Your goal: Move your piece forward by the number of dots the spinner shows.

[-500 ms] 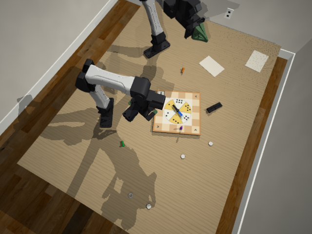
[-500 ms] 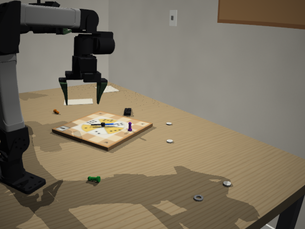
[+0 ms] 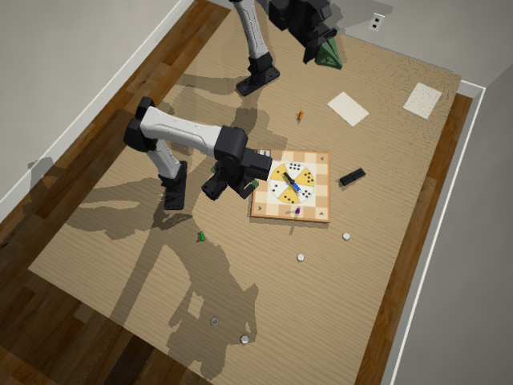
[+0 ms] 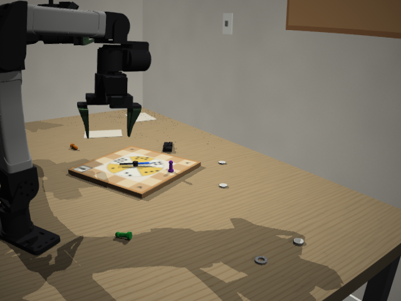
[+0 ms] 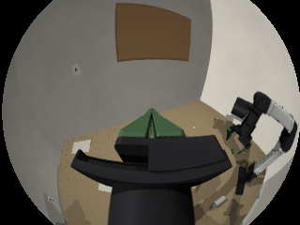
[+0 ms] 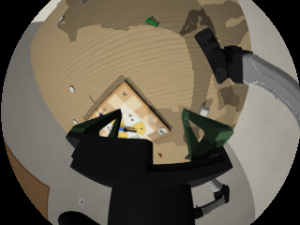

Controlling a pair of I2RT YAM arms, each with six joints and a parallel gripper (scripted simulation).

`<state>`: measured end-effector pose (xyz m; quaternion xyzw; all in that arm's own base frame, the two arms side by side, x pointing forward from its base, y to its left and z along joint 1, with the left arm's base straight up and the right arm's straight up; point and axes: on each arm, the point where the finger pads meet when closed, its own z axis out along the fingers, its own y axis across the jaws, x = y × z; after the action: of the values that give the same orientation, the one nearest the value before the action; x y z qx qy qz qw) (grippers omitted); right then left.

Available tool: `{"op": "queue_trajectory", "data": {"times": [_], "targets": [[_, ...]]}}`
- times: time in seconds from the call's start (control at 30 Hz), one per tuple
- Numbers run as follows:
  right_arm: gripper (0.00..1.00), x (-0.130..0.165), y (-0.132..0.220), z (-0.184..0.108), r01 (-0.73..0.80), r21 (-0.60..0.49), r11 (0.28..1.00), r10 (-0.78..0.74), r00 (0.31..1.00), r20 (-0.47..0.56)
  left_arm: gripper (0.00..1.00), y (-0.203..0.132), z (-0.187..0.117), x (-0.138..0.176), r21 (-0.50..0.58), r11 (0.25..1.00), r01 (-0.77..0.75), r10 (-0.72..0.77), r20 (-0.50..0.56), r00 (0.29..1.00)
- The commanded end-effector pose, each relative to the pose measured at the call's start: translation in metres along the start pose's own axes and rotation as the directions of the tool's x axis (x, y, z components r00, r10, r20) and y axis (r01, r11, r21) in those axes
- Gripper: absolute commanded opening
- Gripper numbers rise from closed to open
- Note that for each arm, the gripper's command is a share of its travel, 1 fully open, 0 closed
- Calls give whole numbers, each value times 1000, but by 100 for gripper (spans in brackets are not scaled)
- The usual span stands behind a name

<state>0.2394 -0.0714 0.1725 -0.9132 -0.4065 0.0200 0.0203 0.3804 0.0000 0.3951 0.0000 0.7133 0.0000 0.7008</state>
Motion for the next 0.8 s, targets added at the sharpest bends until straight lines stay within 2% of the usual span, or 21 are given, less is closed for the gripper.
{"op": "queue_trajectory", "data": {"times": [0.0,0.07,0.1,0.63,0.67,0.73,0.77], "targets": [[100,0,0,-2,0,-7,1000,0,1000,-3,0,0,-1,-3,0,1000,0,0,7,1000],[100,0,0,-2,0,-7,1000,0,1000,-3,0,0,-1,-3,0,1000,0,0,7,1000],[27,0,0,-2,0,-7,1000,0,1000,-3,0,0,-1,-3,0,1000,0,0,7,1000],[27,0,0,-2,0,-7,1000,0,1000,-3,0,0,-1,-4,0,1000,0,0,9,1000],[27,7,9,7,58,-13,998,-57,998,7,0,0,-1,-3,0,1000,0,0,5,1000],[27,13,26,-1,134,-80,988,-135,991,-2,0,0,-1,-3,0,1000,0,0,5,1000],[27,15,30,5,184,-86,979,-184,983,9,0,0,-1,-3,0,1000,0,0,5,1000]]}}
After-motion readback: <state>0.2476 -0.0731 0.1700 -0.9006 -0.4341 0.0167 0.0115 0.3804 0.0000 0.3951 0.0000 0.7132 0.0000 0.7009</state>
